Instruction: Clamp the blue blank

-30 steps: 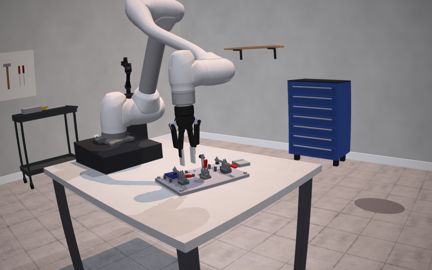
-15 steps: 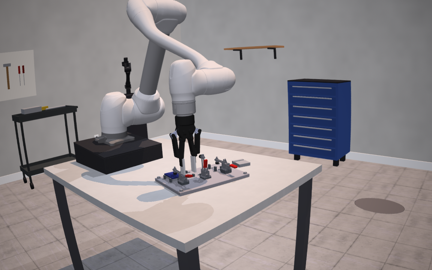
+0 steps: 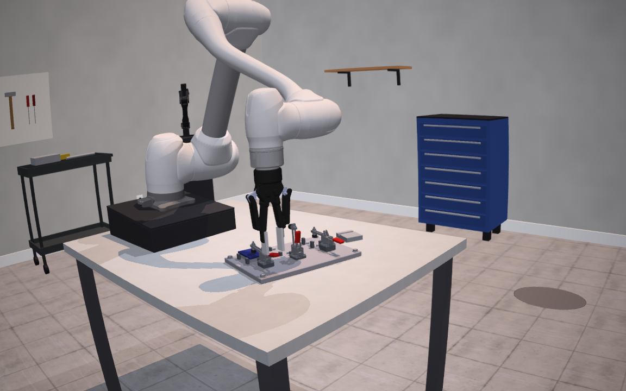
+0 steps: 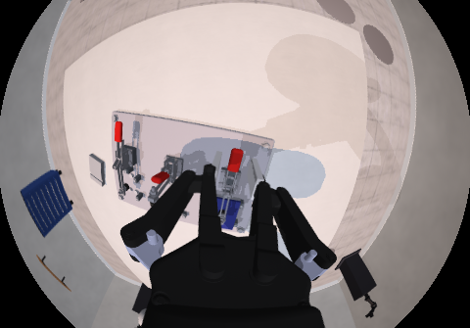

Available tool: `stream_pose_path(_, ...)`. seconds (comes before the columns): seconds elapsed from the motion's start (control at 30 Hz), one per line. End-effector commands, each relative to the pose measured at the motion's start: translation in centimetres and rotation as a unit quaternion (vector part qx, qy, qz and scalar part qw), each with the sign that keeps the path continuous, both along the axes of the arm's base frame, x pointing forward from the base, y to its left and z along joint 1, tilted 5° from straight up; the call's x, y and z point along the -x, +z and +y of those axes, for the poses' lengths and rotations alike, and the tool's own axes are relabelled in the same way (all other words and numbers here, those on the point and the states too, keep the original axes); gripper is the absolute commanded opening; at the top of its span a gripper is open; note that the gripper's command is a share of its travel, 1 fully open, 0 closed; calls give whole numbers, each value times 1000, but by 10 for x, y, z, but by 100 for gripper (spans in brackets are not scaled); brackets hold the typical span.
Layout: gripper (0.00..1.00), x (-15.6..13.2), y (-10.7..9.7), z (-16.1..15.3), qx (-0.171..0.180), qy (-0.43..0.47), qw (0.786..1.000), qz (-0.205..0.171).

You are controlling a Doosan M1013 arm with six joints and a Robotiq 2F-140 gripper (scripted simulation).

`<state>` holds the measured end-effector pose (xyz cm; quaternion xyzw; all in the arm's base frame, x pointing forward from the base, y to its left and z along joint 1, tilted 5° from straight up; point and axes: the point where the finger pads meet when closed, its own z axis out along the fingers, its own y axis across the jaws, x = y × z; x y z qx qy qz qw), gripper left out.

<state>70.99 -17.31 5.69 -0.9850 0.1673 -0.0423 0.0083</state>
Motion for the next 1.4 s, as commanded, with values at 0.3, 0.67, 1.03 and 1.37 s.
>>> stream_pose_path(0.3, 28, -2, -24, 0, 0, 0, 1000, 0)
stream_pose_path(0.67, 28, -2, -24, 0, 0, 0, 1000, 0)
stream_pose_path(1.03, 0, -2, -24, 0, 0, 0, 1000, 0)
stream_pose_path(1.37, 0, -2, -24, 0, 0, 0, 1000, 0)
